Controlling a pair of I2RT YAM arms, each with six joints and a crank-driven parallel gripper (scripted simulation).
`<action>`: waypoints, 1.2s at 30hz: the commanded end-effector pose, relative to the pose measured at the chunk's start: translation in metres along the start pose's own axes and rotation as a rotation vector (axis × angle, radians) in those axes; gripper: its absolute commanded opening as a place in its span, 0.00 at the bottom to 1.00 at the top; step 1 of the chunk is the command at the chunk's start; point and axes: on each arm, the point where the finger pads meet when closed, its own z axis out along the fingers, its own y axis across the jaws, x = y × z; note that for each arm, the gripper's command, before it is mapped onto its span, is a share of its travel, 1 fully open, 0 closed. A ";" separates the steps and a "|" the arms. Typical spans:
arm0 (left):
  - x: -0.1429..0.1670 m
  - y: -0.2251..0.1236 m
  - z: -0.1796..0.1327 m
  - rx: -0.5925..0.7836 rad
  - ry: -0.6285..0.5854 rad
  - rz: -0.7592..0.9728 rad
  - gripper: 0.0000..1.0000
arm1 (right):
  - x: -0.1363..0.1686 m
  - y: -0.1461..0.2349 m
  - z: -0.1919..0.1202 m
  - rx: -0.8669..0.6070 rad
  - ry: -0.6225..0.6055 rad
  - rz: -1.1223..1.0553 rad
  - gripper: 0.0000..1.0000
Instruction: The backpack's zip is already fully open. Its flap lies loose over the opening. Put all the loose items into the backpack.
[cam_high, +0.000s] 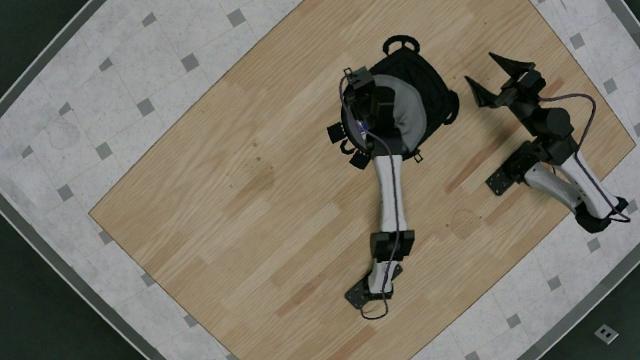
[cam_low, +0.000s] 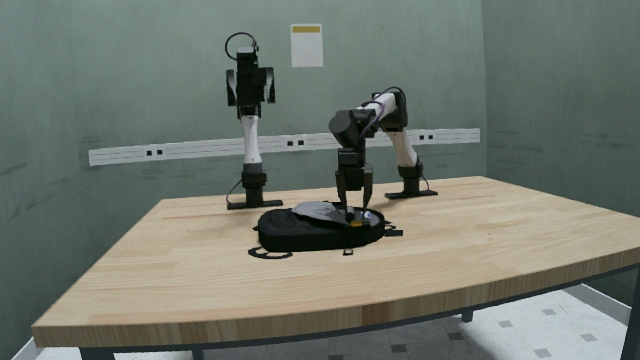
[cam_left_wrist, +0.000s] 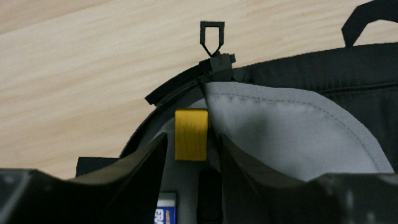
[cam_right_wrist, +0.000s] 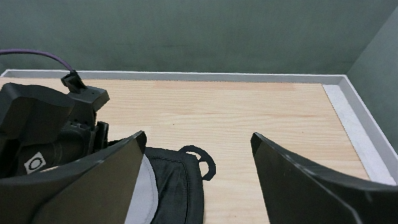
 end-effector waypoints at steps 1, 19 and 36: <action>-0.029 -0.006 -0.025 0.028 -0.062 -0.022 0.42 | -0.005 0.000 -0.001 -0.002 -0.014 -0.002 0.90; -0.016 -0.003 -0.011 0.013 -0.036 -0.013 0.88 | -0.005 0.000 -0.001 -0.002 -0.014 -0.002 0.90; -0.015 -0.002 -0.069 0.010 -0.037 -0.014 0.88 | -0.005 0.000 -0.001 -0.002 -0.014 -0.002 0.90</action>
